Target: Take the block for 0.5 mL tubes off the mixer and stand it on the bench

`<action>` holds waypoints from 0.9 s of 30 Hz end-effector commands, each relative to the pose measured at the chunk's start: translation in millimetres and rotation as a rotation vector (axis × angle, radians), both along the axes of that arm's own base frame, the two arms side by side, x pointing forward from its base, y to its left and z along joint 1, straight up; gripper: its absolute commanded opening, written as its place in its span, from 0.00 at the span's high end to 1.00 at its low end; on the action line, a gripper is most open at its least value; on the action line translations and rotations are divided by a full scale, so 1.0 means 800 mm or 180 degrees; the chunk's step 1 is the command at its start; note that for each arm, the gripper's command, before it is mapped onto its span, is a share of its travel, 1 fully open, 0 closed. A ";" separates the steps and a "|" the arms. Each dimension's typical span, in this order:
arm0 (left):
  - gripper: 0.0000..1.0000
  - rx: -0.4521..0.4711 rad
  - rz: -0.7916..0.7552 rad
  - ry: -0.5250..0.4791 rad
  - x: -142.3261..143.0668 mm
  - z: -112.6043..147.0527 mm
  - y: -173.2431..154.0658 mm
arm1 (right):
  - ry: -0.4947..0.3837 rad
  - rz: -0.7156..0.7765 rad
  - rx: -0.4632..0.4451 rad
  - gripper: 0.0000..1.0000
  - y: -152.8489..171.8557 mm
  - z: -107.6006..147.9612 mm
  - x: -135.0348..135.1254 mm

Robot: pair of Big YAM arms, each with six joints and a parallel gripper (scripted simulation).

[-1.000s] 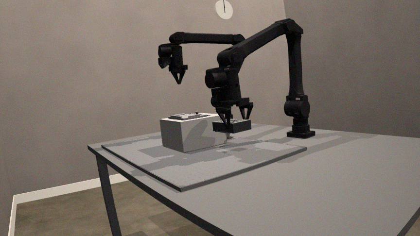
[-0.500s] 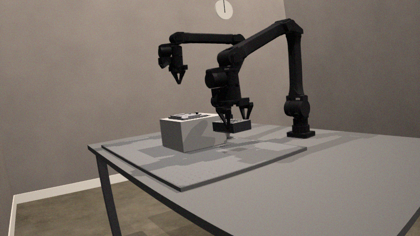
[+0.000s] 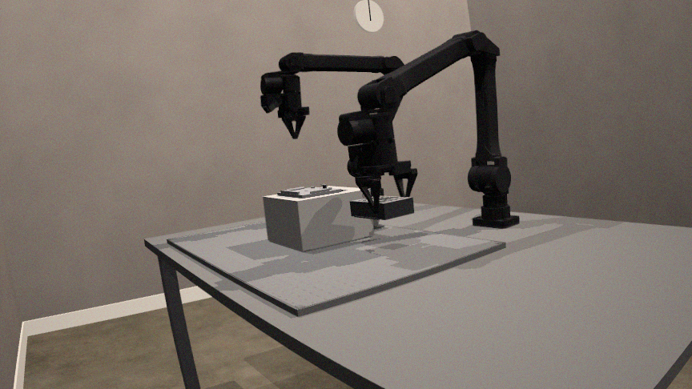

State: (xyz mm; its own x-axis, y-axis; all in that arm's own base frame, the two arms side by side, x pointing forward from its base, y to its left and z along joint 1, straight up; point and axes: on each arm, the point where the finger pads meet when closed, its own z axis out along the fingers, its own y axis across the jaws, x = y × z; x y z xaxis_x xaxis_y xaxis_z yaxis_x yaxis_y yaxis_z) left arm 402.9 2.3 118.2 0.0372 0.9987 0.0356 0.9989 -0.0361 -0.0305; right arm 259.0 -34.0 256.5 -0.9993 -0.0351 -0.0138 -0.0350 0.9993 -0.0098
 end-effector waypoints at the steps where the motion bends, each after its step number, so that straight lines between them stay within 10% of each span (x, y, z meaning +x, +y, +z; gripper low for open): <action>1: 1.00 -0.0027 -0.0036 -0.0344 0.038 0.051 -0.003 | -0.0018 0.0033 0.0002 1.00 -0.001 0.000 0.005; 27: 1.00 -0.0027 -0.0040 -0.0186 0.019 -0.016 -0.003 | -0.0003 0.0031 0.0006 1.00 -0.001 -0.001 0.004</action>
State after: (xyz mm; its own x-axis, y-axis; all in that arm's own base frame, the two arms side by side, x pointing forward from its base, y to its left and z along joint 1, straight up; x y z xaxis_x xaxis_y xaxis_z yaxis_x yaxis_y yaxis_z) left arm 402.5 2.3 94.9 0.0379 0.9986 0.0357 0.9990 -0.0370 -0.0250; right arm 259.0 -34.0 256.5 -0.9993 -0.0351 -0.0138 -0.0350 0.9993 -0.0098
